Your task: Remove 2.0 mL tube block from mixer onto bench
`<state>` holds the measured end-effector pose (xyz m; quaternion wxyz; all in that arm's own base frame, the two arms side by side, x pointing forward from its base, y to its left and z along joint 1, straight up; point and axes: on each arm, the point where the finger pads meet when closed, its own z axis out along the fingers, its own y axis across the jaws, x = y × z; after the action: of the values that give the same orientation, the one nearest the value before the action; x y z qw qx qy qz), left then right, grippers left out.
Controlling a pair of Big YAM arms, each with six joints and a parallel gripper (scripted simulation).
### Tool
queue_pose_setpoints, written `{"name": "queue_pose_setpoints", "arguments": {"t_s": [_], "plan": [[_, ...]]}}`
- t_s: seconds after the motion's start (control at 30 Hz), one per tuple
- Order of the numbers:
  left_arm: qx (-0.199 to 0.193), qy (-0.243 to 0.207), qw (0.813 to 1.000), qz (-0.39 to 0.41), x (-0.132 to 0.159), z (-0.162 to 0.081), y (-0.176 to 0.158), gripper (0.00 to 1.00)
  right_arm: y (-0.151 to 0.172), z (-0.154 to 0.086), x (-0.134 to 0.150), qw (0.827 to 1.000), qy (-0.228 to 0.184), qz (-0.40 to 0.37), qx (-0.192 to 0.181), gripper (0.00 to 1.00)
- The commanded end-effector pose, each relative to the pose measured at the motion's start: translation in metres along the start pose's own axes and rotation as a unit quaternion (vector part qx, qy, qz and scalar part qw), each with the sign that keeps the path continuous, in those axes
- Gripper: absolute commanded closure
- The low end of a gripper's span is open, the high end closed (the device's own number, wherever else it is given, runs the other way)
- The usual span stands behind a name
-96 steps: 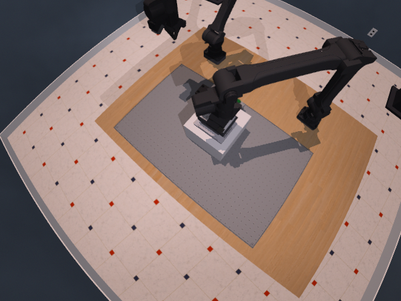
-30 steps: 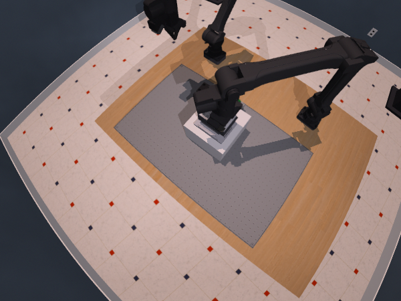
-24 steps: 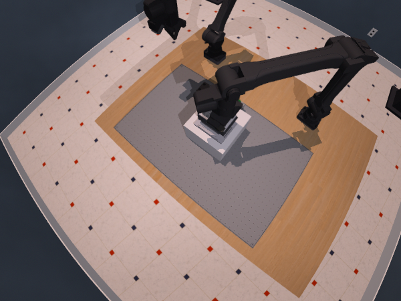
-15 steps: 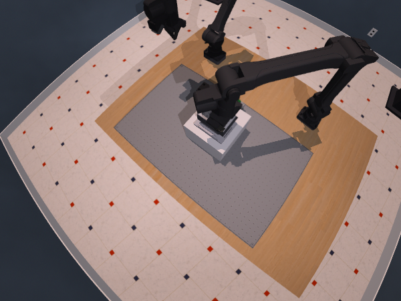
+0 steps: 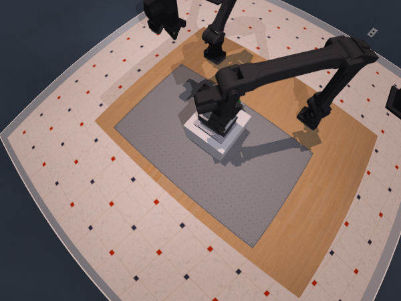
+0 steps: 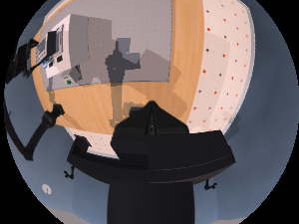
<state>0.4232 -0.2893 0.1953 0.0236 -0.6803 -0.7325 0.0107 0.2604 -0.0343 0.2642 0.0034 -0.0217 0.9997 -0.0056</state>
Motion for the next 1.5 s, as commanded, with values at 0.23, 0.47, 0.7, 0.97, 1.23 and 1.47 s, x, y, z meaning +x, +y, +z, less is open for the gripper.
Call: {"name": "queue_pose_setpoints", "arguments": {"t_s": [0.23, 0.47, 0.7, 0.97, 1.23, 1.47], "plan": [[-0.058, -0.047, 0.997, 0.007, -0.019, -0.060, 0.005, 1.00, -0.002, -0.018, -0.010, 1.000, -0.026, -0.006, 0.004, 1.00], [-0.054, -0.044, 0.998, -0.006, -0.014, -0.053, 0.020, 1.00, -0.002, -0.018, -0.010, 1.000, -0.026, -0.006, 0.004, 1.00], [-0.054, -0.045, 0.997, -0.011, -0.011, -0.052, 0.026, 1.00, -0.002, -0.019, -0.010, 1.000, -0.027, -0.006, 0.004, 1.00], [-0.069, -0.056, 0.996, -0.002, -0.016, -0.071, 0.017, 1.00, -0.002, -0.019, -0.010, 1.000, -0.027, -0.006, 0.004, 1.00], [-0.075, -0.062, 0.995, 0.007, -0.025, -0.077, 0.012, 1.00, -0.002, -0.020, -0.011, 1.000, -0.028, -0.006, 0.005, 1.00], [-0.066, -0.053, 0.996, 0.008, -0.025, -0.064, 0.010, 1.00, -0.002, -0.020, -0.011, 1.000, -0.029, -0.006, 0.005, 1.00]]}}
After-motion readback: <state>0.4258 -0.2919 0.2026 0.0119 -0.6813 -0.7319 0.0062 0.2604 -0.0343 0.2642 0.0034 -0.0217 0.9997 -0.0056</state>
